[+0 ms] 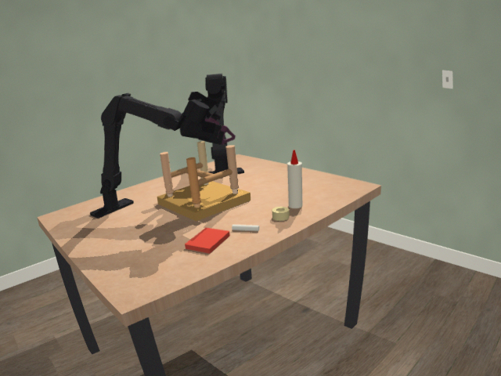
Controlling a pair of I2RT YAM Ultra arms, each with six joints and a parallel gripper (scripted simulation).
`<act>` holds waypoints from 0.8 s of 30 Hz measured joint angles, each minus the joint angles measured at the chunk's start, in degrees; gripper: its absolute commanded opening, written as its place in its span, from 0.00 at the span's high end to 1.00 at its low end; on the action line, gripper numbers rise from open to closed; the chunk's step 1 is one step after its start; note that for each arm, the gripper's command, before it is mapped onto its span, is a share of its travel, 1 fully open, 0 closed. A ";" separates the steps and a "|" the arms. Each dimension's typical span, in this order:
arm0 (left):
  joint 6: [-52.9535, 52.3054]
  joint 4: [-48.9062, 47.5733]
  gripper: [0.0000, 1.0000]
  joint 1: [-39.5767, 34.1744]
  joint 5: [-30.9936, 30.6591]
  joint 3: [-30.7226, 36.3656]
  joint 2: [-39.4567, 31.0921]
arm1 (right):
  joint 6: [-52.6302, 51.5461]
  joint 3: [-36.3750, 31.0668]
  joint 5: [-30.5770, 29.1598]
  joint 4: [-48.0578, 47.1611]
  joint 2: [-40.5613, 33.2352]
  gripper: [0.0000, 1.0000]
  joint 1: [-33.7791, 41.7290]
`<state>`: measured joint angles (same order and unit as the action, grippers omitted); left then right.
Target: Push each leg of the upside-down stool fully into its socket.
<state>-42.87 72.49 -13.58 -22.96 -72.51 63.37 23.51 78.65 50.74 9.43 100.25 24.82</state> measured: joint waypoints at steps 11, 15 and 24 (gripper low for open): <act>1.33 -1.27 1.00 0.57 0.90 1.03 -0.26 | -0.72 -0.66 -1.73 -0.24 -1.22 0.31 -0.87; 3.45 -5.05 1.00 1.44 2.01 1.44 -0.48 | -1.95 -1.64 -4.42 -0.59 -3.30 0.31 -2.38; 11.10 -17.51 1.00 4.17 5.46 3.34 -1.01 | -6.32 -5.42 -13.51 -2.19 -10.64 1.00 -6.75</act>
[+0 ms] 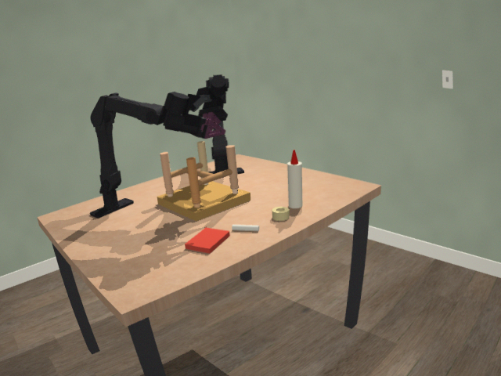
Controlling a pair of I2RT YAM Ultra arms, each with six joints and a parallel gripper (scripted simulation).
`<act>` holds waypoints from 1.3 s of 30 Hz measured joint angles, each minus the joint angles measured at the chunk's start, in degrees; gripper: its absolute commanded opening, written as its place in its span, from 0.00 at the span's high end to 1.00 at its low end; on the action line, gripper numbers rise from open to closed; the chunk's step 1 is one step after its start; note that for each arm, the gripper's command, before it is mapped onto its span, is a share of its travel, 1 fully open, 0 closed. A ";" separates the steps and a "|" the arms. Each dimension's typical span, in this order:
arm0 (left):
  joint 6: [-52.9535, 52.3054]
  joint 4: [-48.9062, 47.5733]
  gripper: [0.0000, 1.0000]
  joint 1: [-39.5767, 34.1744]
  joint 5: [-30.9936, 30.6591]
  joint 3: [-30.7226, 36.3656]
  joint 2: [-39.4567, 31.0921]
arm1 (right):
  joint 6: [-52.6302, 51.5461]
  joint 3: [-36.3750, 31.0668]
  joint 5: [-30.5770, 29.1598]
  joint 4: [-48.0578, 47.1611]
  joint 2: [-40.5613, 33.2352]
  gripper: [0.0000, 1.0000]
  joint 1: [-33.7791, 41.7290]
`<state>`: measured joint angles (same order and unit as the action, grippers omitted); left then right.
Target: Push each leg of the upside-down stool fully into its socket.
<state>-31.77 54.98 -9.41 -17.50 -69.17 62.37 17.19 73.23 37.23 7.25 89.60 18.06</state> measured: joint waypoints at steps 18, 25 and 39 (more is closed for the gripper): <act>21.66 -35.06 1.00 6.29 11.06 6.64 -1.88 | -11.74 -9.20 -25.05 -4.70 -20.00 1.00 -12.17; 29.81 -48.68 1.00 8.50 15.58 8.83 -2.21 | -16.06 -12.11 -34.64 -6.97 -28.06 1.00 -16.72; 31.67 -55.10 1.00 9.31 17.90 9.35 -2.29 | -17.00 -12.90 -37.11 -7.28 -30.14 1.00 -18.16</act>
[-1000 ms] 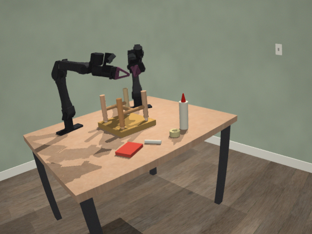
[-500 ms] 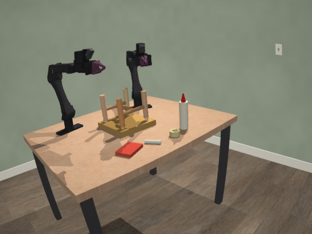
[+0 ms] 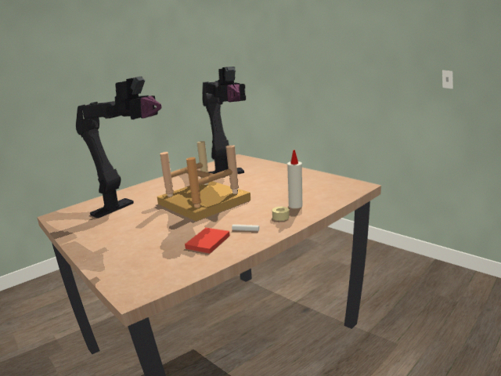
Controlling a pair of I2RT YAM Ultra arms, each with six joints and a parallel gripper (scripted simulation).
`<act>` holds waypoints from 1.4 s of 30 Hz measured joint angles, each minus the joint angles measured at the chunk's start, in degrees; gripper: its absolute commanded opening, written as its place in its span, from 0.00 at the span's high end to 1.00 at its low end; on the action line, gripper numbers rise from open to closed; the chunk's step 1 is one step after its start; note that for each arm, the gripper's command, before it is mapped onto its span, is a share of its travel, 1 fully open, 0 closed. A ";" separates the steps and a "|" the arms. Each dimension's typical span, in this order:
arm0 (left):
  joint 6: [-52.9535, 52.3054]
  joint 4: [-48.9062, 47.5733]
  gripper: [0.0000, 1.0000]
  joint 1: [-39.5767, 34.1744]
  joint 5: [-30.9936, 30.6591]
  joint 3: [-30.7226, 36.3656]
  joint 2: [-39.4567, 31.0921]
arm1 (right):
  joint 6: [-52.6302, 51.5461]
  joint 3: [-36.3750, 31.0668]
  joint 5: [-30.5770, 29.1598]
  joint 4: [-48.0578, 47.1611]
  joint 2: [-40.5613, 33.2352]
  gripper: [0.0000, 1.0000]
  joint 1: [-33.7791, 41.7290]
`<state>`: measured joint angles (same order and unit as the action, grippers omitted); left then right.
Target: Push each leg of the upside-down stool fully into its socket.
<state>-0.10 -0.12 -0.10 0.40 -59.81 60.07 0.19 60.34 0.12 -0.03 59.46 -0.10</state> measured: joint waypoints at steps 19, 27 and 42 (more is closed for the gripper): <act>-0.07 18.23 1.00 -6.82 -0.31 -4.44 1.44 | -0.02 8.55 0.11 9.49 9.77 1.00 9.66; -0.07 34.27 1.00 -12.26 -0.22 -9.60 3.48 | -0.02 16.48 0.00 18.16 17.55 1.00 16.96; 0.09 68.17 1.00 -23.93 -0.22 -20.63 8.09 | -0.02 33.00 -0.17 36.17 34.80 1.00 32.54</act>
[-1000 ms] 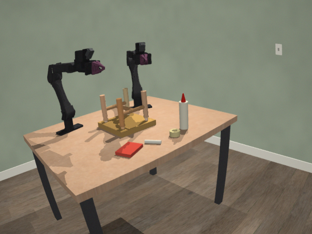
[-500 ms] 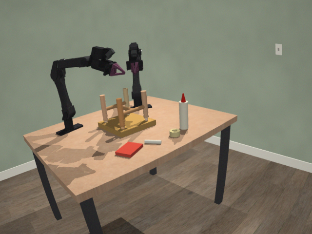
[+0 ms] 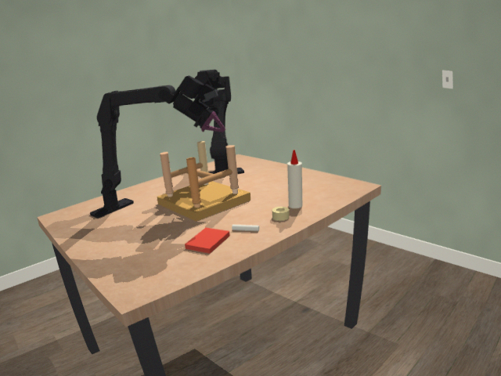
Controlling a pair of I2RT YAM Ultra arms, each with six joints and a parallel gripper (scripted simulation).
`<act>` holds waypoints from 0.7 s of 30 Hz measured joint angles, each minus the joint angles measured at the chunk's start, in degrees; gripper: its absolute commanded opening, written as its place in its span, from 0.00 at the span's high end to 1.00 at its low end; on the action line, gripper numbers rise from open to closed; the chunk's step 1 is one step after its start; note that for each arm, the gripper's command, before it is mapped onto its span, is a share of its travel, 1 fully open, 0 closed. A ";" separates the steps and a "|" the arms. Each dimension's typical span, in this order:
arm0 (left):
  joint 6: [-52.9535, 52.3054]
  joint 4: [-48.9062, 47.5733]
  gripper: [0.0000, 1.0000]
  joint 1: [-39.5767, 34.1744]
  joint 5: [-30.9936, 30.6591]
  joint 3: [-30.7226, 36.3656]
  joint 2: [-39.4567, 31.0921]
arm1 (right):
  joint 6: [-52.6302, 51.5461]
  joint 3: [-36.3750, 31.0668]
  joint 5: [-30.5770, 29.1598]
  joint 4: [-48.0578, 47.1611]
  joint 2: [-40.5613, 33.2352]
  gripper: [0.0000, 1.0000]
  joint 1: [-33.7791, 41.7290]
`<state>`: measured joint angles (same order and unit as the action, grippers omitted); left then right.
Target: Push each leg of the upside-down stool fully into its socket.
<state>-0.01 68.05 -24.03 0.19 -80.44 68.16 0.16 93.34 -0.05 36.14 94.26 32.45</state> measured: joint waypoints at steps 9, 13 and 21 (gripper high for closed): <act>0.52 12.96 1.00 -5.29 0.00 -3.63 1.18 | -0.09 7.54 0.09 6.91 7.26 1.00 6.88; 0.63 14.14 1.00 -5.53 0.00 -3.65 1.18 | -0.13 8.09 0.09 8.07 7.41 1.00 6.97; 0.68 12.74 1.00 -5.57 -0.11 -0.83 0.50 | -0.13 8.37 0.39 8.17 7.52 1.00 7.19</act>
<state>0.67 80.79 -29.61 0.08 -81.28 68.66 0.03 101.71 0.34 44.31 101.78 39.64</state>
